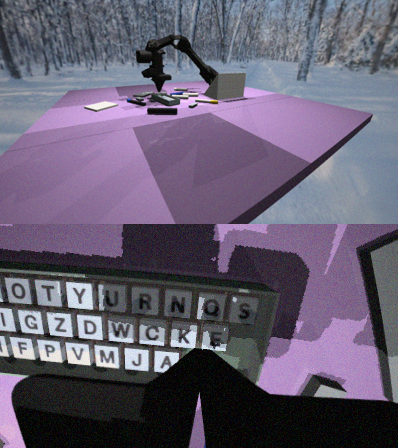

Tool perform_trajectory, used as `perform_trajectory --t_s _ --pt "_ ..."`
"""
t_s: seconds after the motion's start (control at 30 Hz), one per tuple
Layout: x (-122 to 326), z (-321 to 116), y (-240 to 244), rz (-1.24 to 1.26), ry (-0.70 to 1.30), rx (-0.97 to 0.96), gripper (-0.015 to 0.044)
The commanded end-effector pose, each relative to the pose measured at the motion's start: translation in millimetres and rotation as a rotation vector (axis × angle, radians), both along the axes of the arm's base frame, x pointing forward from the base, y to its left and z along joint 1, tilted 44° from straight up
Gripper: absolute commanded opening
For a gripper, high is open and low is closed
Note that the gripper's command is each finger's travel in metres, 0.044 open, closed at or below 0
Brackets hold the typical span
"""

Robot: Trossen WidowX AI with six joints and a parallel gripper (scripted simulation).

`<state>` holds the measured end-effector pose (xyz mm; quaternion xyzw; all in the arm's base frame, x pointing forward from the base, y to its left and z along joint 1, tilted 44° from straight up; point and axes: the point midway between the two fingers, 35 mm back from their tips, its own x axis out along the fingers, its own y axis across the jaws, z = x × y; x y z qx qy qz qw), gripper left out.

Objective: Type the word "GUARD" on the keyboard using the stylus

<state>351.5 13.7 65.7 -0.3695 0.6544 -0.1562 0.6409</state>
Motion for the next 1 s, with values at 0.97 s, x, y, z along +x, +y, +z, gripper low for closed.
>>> perform_trajectory --t_s 0.97 --pt "-57 -63 60 0.004 0.004 0.001 0.0000"
